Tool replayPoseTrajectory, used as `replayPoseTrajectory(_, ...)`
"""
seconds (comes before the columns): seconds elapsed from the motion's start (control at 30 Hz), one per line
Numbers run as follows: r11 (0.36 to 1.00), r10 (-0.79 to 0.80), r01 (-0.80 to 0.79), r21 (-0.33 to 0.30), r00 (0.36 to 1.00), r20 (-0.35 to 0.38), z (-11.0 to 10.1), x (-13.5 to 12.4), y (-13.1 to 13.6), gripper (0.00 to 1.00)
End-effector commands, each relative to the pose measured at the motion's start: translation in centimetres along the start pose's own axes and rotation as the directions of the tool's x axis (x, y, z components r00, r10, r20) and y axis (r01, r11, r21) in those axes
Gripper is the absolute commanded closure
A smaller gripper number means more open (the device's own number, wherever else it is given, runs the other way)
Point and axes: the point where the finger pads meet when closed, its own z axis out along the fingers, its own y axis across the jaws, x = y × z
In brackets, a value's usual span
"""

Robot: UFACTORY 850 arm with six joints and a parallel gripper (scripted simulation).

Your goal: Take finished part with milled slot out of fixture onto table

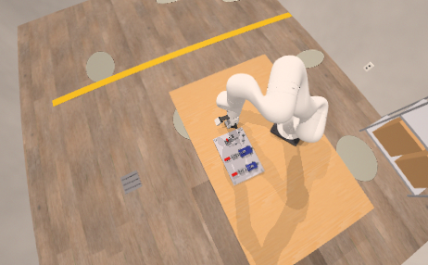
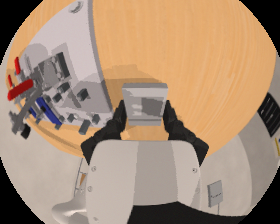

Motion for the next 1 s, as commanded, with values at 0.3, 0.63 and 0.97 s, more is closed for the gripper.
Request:
replayPoseTrajectory(0.3,1.000,0.000,0.000,-0.001,1.000,-0.001,0.34,0.06,0.04,1.00)
replayPoseTrajectory(0.63,1.000,0.000,0.000,-0.001,1.000,-0.001,0.37,0.06,0.04,1.00)
replayPoseTrajectory(0.97,1.000,0.000,0.000,-0.001,1.000,-0.001,0.37,0.06,0.04,0.05)
